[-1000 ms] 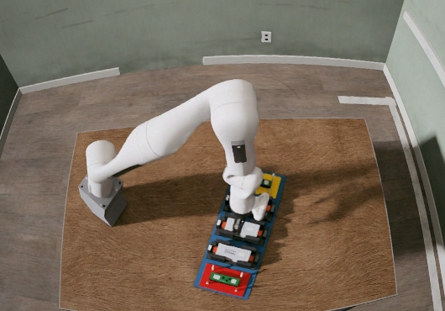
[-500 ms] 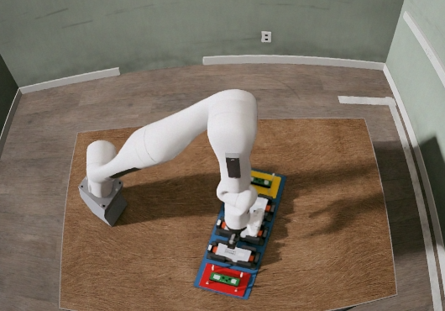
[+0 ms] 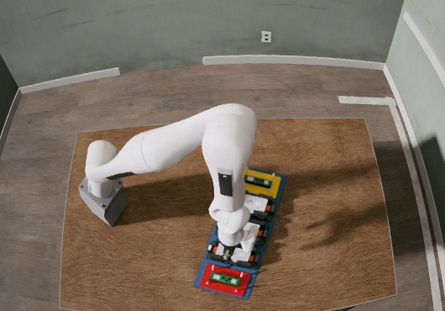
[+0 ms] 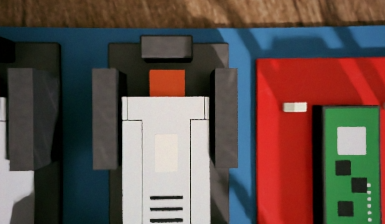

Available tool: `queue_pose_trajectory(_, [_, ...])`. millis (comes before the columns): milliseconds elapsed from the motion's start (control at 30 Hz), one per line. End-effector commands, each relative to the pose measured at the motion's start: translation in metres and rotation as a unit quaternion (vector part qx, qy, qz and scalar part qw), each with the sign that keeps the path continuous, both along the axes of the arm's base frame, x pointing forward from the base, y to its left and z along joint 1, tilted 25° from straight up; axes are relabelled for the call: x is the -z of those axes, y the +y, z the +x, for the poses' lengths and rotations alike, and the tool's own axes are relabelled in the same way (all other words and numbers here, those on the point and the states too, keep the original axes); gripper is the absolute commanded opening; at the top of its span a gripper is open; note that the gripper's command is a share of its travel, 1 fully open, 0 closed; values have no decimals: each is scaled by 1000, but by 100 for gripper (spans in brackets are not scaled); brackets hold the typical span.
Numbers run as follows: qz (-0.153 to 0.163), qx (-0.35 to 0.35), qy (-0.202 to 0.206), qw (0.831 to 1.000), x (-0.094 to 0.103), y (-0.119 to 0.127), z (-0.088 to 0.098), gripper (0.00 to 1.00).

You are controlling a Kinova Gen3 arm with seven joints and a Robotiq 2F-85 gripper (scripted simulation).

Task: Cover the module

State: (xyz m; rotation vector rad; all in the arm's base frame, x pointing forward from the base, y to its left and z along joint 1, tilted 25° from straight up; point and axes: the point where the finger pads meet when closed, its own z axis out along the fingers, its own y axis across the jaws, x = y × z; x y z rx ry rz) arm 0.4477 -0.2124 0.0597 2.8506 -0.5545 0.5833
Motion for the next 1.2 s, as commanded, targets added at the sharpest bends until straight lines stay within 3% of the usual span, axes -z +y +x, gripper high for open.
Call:
queue_pose_trajectory(0, [0,0,0,1000,-1,-1,0,100])
queue_pose_trajectory(1167, [0,0,0,1000,-1,1,2,100])
